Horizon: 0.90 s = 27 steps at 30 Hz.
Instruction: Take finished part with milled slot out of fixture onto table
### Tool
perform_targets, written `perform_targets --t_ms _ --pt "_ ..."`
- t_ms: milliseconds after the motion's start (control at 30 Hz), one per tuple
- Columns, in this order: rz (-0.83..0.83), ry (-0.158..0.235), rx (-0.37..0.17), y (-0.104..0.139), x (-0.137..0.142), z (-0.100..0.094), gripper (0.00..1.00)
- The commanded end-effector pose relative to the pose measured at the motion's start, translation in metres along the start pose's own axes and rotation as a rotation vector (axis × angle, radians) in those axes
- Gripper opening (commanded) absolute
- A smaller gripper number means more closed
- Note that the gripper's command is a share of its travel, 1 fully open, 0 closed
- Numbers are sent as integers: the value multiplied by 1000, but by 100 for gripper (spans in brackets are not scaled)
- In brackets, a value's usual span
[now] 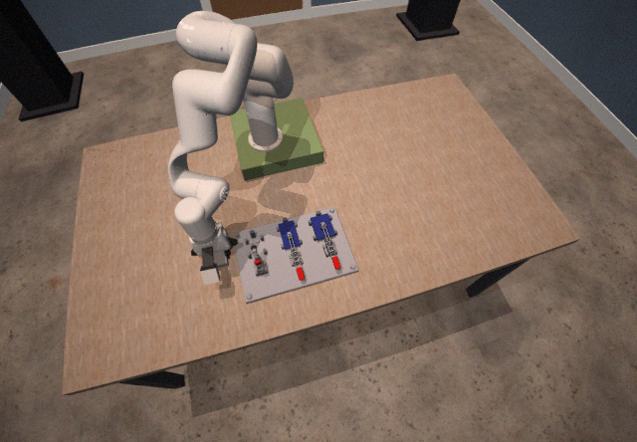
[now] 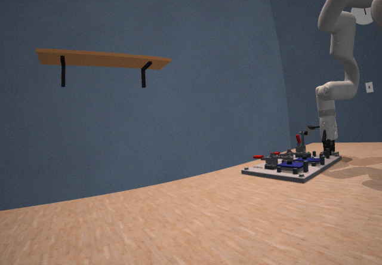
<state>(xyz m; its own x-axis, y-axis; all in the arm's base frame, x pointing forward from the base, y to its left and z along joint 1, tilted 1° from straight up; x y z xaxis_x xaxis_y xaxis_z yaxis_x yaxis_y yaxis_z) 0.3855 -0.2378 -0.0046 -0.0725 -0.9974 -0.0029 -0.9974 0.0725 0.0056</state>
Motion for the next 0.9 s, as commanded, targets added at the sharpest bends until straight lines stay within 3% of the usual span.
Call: perform_targets --t_ms 0,100,133,867 --pt "0 2 3 -1 1 -1 0" --pt "0 2 3 -1 1 -1 0" --pt "0 2 3 -1 1 -1 69" --pt "0 2 3 -1 1 -1 69"
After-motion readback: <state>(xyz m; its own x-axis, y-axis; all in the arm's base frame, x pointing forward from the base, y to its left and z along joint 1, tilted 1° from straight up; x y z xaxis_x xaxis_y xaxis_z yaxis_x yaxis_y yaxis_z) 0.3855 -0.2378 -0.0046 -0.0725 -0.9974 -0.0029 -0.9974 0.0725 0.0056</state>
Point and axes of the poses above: the point where the finger pads meet when closed, its own z axis out along the fingers, its own x axis across the jaws, y = z × x, the point moved 4 cm from there along -z, back along the fingers, and after that the axes turned 4 degrees about z, right-handed, at the moved point
